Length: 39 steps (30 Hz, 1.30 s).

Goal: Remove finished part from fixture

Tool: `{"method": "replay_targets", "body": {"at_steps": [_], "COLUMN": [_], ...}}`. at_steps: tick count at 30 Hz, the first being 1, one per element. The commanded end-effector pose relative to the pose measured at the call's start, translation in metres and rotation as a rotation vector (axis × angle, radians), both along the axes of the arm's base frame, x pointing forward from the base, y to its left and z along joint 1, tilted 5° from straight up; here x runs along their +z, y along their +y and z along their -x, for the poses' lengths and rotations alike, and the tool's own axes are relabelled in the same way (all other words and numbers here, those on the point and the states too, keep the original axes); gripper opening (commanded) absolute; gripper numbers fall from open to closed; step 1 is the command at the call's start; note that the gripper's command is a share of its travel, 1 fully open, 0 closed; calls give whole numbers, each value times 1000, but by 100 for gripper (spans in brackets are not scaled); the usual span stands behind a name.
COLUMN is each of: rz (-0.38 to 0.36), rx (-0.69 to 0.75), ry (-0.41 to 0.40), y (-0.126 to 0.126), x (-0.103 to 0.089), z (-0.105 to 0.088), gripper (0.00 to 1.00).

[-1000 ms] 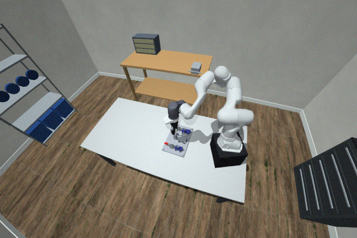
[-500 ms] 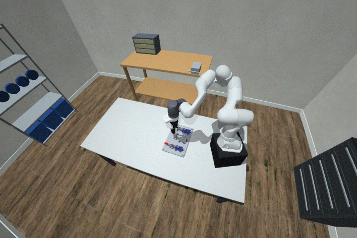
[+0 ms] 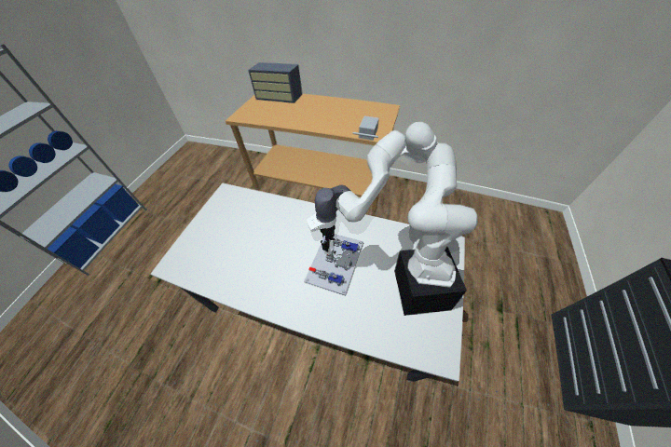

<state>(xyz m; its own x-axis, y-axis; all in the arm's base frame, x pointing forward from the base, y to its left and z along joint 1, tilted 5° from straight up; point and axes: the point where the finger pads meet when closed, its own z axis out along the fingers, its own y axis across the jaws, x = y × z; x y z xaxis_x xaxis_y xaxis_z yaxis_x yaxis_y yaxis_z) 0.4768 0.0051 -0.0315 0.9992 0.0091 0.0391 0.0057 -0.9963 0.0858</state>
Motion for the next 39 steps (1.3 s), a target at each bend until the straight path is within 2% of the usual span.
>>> {"method": "replay_targets", "body": {"at_steps": [1, 39], "rz": [2, 2], "rx": [5, 5], "ry": [2, 2], "y": [0, 0], "x": [1, 6], "z": [1, 1], "gripper": [28, 28]}}
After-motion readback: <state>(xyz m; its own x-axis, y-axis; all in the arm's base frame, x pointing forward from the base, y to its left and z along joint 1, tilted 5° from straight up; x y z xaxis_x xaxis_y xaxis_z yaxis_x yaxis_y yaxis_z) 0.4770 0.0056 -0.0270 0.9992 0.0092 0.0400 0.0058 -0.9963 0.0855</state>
